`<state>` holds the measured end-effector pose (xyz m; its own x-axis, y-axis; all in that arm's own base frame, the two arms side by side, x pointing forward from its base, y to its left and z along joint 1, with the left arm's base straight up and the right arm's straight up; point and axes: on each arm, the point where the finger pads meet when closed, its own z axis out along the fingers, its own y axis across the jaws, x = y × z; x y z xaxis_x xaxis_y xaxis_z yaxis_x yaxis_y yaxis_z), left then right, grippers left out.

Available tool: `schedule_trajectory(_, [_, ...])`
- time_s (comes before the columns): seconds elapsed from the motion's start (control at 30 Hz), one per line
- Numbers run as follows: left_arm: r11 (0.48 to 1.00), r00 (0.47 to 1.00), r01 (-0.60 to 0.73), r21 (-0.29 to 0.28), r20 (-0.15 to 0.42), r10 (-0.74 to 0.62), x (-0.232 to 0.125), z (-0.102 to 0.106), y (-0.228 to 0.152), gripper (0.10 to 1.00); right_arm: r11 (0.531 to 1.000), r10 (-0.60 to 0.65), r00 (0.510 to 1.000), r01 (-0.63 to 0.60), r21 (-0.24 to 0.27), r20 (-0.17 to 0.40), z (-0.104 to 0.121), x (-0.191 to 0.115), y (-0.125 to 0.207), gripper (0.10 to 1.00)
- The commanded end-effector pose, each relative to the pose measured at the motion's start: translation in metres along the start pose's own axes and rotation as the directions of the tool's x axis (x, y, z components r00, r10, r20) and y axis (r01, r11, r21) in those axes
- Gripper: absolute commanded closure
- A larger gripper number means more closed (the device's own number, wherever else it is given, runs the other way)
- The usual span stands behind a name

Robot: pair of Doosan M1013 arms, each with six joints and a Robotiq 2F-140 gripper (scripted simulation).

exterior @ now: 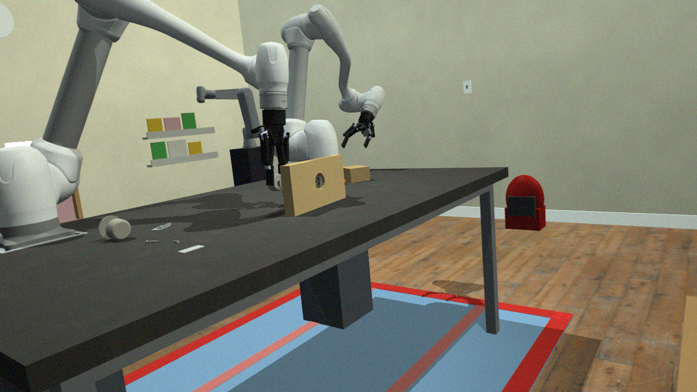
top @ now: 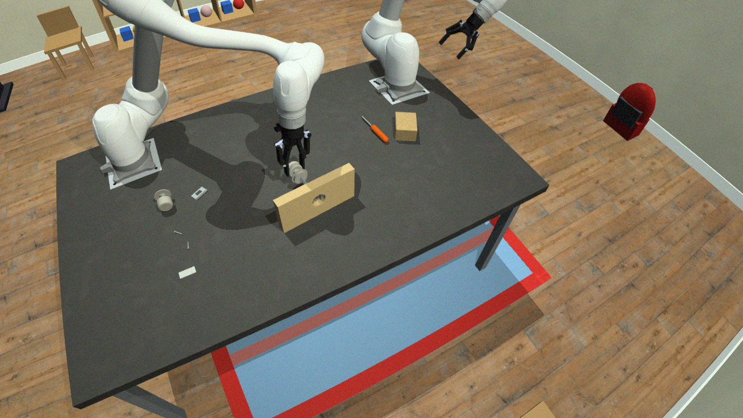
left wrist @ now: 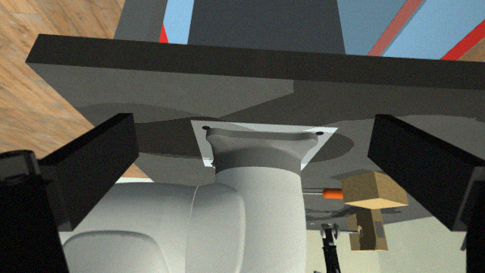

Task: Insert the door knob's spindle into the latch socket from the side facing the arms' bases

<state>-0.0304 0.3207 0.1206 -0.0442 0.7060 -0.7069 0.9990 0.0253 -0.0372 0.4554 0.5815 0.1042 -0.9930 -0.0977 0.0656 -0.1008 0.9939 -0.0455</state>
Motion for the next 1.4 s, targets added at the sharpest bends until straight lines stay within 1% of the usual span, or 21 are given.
schedule_trajectory(0.0, [1.0,1.0,0.0,0.0,-0.001,0.0,0.0,-0.0005,-0.0001,0.098,1.0,0.0,1.0,0.0,-0.001,0.001,-0.0009,-0.0001,0.0003,0.68])
schedule_trajectory(1.37, [1.0,1.0,0.0,0.0,-0.001,0.0,0.0,-0.0005,-0.0001,0.098,1.0,0.0,1.0,0.0,-0.001,0.001,-0.0016,-0.0101,0.0003,0.68])
